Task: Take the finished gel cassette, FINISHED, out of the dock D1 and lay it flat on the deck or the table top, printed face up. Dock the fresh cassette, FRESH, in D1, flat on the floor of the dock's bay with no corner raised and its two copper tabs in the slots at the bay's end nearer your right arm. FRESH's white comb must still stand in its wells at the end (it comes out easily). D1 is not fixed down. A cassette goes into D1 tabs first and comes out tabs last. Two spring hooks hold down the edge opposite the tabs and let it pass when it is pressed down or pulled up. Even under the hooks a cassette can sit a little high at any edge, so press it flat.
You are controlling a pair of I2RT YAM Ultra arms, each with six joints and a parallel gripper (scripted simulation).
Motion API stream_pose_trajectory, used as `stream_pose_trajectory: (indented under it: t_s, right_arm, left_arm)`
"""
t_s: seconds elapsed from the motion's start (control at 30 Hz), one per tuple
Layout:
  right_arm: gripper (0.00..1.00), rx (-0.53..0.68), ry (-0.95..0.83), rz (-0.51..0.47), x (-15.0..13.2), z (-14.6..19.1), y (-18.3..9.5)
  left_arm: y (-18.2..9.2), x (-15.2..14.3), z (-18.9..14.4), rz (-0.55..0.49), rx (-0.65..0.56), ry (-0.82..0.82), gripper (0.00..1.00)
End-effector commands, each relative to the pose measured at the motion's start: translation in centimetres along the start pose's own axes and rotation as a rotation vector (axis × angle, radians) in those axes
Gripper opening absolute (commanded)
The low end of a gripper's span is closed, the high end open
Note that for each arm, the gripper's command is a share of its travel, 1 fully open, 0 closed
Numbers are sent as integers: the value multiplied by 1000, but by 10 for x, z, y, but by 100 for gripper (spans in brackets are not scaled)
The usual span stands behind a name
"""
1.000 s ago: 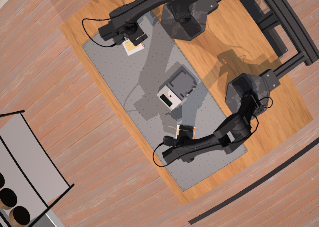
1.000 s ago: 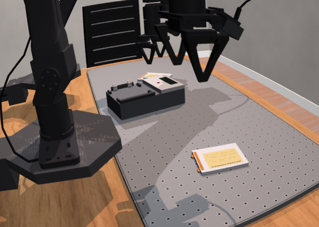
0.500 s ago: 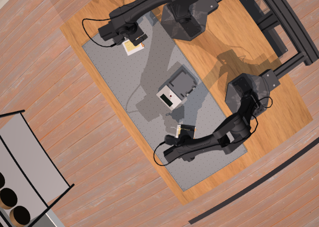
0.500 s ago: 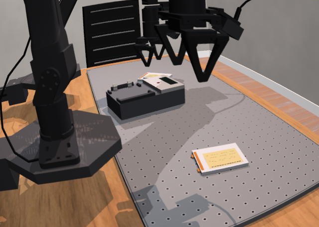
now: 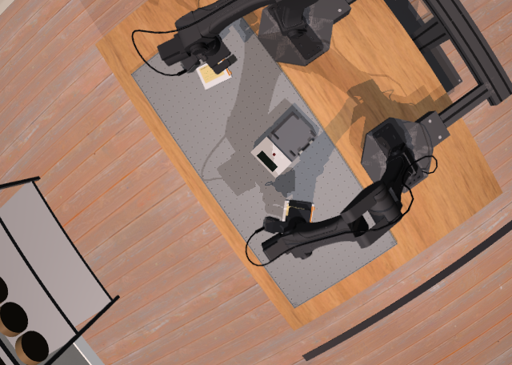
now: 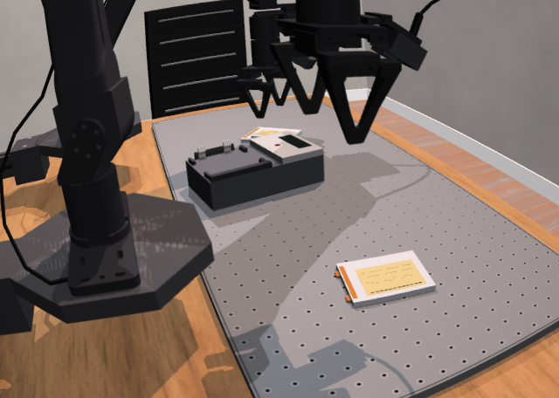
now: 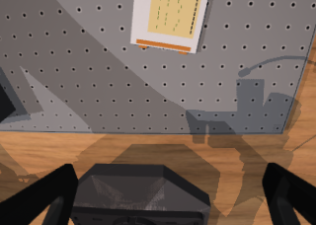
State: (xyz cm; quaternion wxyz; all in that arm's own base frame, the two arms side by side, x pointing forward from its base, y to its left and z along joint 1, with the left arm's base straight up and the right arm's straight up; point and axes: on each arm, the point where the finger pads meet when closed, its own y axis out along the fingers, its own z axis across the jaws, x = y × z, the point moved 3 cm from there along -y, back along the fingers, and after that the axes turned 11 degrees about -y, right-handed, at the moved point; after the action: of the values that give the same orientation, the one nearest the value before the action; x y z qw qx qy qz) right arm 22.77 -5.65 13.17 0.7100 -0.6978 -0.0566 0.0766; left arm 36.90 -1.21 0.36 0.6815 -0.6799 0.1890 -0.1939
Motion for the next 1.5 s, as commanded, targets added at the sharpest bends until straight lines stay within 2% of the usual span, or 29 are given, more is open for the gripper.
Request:
stream_pose_trajectory:
  t_s: [0.0,1.47]
  right_arm:
    - [100,-19,8,-26,4,-6,-11]
    - [100,-19,8,-26,4,-6,-11]
  left_arm:
    - [6,3,-3,-5,4,6,98]
    - [22,1,-1,-6,4,-2,98]
